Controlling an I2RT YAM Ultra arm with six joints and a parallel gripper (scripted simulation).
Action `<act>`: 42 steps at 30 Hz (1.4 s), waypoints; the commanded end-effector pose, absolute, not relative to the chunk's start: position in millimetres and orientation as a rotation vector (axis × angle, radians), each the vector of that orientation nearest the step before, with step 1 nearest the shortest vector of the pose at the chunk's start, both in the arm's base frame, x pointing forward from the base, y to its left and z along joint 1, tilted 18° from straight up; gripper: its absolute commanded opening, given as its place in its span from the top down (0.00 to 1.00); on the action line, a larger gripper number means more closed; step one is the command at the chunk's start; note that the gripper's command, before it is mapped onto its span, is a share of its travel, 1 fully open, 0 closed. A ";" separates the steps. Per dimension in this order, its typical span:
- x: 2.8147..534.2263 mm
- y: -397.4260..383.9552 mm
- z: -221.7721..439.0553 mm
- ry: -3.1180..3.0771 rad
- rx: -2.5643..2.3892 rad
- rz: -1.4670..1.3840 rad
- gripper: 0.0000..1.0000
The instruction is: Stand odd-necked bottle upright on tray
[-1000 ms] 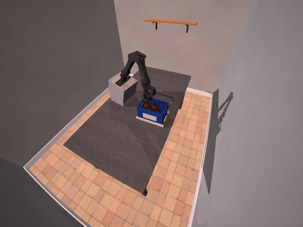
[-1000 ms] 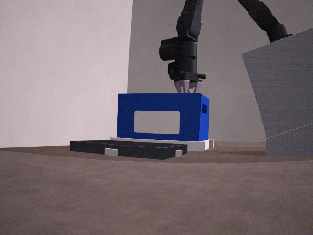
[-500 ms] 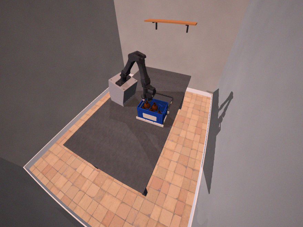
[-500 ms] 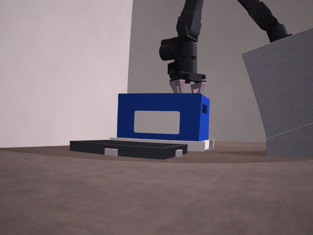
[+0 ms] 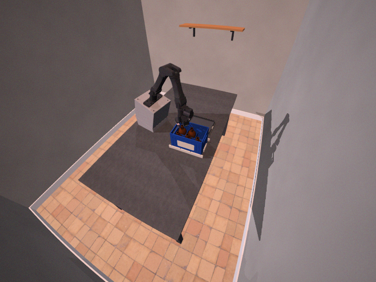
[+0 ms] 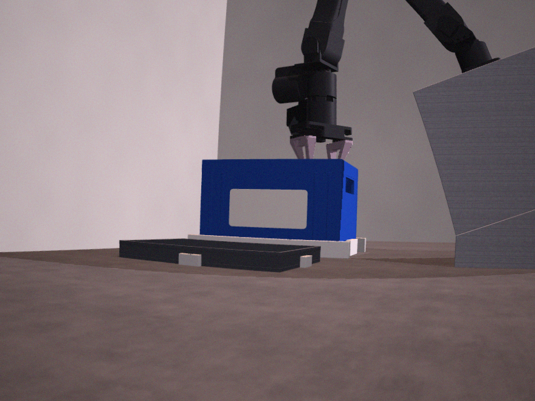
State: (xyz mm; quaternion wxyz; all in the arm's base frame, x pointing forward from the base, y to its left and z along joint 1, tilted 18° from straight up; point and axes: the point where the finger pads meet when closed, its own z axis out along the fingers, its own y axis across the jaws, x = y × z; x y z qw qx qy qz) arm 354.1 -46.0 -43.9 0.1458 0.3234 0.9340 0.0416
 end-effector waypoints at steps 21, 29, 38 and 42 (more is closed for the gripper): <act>350.3 -49.6 -24.4 2.673 0.934 0.106 0.39; 352.1 -52.4 4.8 2.648 0.929 0.109 0.39; 344.3 -51.7 26.7 2.648 0.929 0.109 0.39; 340.6 -51.4 37.0 2.648 0.929 0.109 0.39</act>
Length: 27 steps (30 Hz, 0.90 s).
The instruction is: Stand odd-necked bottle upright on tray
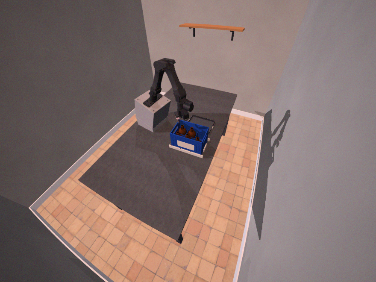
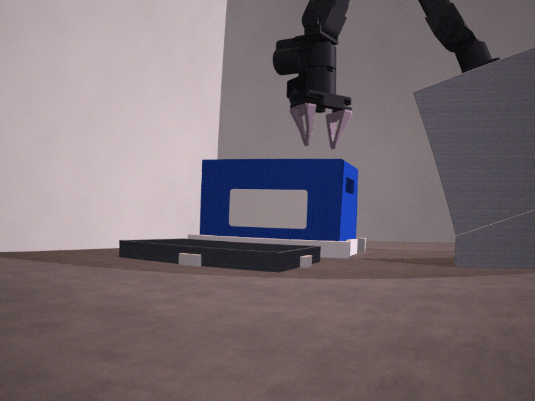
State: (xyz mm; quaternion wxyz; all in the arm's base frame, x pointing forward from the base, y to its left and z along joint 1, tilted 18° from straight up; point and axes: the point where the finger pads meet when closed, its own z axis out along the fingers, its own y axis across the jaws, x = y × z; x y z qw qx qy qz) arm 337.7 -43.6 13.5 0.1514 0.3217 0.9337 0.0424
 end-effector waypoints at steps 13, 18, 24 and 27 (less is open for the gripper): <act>336.8 -51.0 47.8 2.647 0.930 0.110 0.39; 336.8 -51.0 47.8 2.647 0.930 0.110 0.39; 336.8 -51.0 47.8 2.647 0.930 0.110 0.39; 337.9 -49.8 48.1 2.645 0.924 0.112 1.00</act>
